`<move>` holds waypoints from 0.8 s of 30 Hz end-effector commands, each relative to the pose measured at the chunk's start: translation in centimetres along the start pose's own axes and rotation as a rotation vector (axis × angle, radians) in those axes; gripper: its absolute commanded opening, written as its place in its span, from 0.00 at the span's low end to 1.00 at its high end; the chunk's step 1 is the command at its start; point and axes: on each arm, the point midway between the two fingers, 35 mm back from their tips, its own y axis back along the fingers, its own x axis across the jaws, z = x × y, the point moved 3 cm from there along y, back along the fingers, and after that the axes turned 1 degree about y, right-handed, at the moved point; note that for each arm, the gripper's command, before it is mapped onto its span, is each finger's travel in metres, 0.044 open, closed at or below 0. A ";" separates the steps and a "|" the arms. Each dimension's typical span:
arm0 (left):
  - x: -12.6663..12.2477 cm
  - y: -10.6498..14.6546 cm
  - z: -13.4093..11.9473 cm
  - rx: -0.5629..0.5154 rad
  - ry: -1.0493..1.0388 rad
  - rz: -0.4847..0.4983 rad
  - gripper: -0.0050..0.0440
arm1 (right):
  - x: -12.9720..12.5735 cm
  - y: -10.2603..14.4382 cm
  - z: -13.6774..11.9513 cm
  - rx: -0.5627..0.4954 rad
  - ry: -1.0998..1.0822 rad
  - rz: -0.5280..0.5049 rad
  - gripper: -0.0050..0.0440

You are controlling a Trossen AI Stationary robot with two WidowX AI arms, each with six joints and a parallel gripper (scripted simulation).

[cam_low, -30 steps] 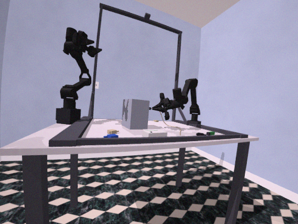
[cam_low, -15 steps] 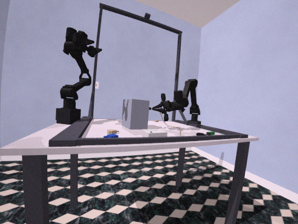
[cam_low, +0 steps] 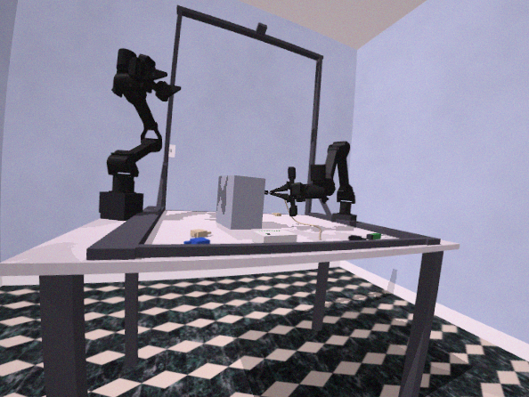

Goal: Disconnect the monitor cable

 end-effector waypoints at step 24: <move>-0.2 0.2 0.1 -0.006 0.126 -0.116 0.10 | 0.1 0.0 0.3 -0.001 0.004 0.003 1.00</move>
